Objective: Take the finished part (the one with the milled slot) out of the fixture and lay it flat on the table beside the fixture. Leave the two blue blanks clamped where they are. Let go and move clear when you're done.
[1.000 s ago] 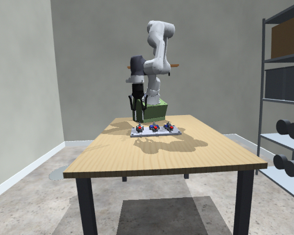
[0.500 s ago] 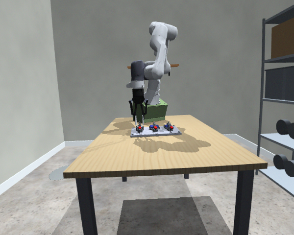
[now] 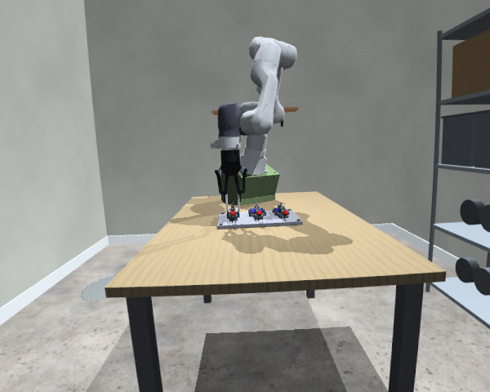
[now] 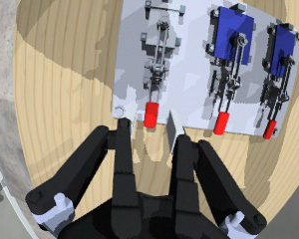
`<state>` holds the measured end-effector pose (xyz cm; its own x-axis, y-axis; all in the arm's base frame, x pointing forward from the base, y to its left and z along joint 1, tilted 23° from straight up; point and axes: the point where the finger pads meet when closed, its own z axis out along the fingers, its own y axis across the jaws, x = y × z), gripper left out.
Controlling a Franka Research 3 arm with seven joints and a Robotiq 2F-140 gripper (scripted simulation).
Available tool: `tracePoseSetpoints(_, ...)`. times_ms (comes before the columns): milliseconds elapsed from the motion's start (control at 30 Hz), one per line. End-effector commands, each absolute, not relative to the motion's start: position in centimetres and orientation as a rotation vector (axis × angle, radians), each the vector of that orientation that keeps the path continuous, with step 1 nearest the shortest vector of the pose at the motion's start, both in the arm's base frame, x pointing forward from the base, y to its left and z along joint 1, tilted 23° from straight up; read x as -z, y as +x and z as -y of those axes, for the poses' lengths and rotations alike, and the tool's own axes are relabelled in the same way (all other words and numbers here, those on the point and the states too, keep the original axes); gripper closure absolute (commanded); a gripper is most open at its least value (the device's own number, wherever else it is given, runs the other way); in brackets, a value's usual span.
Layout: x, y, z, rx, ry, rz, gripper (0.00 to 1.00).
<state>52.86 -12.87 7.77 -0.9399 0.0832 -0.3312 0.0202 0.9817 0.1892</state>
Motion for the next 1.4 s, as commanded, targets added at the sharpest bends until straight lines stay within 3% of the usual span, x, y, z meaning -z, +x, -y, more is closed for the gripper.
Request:
tracePoseSetpoints(0, -7.9, 53.0, 13.1, -0.251, 0.041, -2.776, 0.72)
tracePoseSetpoints(1367, -6.8, 53.5, 12.9, -0.251, 0.041, -2.776, 0.72)
